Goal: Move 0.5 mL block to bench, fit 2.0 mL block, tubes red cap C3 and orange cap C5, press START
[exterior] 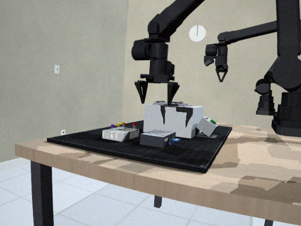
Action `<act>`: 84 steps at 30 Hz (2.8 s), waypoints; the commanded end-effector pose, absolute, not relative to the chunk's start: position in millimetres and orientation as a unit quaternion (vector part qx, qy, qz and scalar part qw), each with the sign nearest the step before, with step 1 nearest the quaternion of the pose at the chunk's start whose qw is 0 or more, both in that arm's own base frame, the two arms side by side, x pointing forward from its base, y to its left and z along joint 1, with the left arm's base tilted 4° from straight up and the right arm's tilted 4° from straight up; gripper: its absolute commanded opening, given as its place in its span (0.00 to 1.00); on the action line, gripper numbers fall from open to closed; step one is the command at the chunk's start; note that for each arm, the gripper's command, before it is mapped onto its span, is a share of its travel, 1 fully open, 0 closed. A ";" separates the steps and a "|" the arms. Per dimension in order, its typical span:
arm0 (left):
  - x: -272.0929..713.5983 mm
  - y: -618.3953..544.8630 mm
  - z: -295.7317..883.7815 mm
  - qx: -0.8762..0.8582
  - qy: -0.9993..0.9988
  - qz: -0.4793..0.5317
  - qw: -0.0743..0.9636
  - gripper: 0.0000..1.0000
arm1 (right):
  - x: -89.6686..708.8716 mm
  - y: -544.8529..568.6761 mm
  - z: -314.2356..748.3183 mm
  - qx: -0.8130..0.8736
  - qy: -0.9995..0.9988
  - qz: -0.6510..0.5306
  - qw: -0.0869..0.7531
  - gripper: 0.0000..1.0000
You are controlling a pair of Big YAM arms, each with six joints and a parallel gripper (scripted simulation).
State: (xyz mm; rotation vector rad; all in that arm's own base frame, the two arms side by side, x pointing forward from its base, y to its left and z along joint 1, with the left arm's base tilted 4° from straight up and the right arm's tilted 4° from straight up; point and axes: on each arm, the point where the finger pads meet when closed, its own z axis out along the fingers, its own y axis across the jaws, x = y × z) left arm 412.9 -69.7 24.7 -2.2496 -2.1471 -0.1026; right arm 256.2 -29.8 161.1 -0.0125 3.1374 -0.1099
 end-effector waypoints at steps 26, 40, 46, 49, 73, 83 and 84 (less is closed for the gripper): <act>421.9 -71.4 79.1 -0.718 -0.695 -0.041 0.001 1.00 | 283.3 -26.5 191.1 -0.006 0.999 -0.035 0.041 0.00; 418.6 -81.2 96.9 -0.725 -0.688 -0.039 0.003 1.00 | 274.5 -26.1 179.8 -0.006 0.999 -0.035 0.026 0.00; 424.4 -77.5 115.0 -0.718 -0.694 -0.045 -0.005 1.00 | 266.8 -25.8 170.7 -0.006 0.999 -0.034 0.014 0.00; 427.7 -75.1 119.5 -0.716 -0.697 -0.046 -0.006 1.00 | 262.8 -25.6 166.2 -0.007 0.999 -0.034 0.008 0.00; 418.3 -78.8 141.3 -0.723 -0.690 -0.037 0.008 1.00 | 275.8 -26.4 183.4 -0.006 0.999 -0.036 0.030 0.00; 425.0 -77.2 174.4 -0.715 -0.697 -0.049 -0.010 1.00 | 278.5 -26.6 187.6 -0.006 0.999 -0.036 0.035 0.00; 425.1 -77.4 176.0 -0.715 -0.698 -0.049 -0.010 1.00 | 278.8 -26.7 188.0 -0.006 0.999 -0.036 0.035 0.00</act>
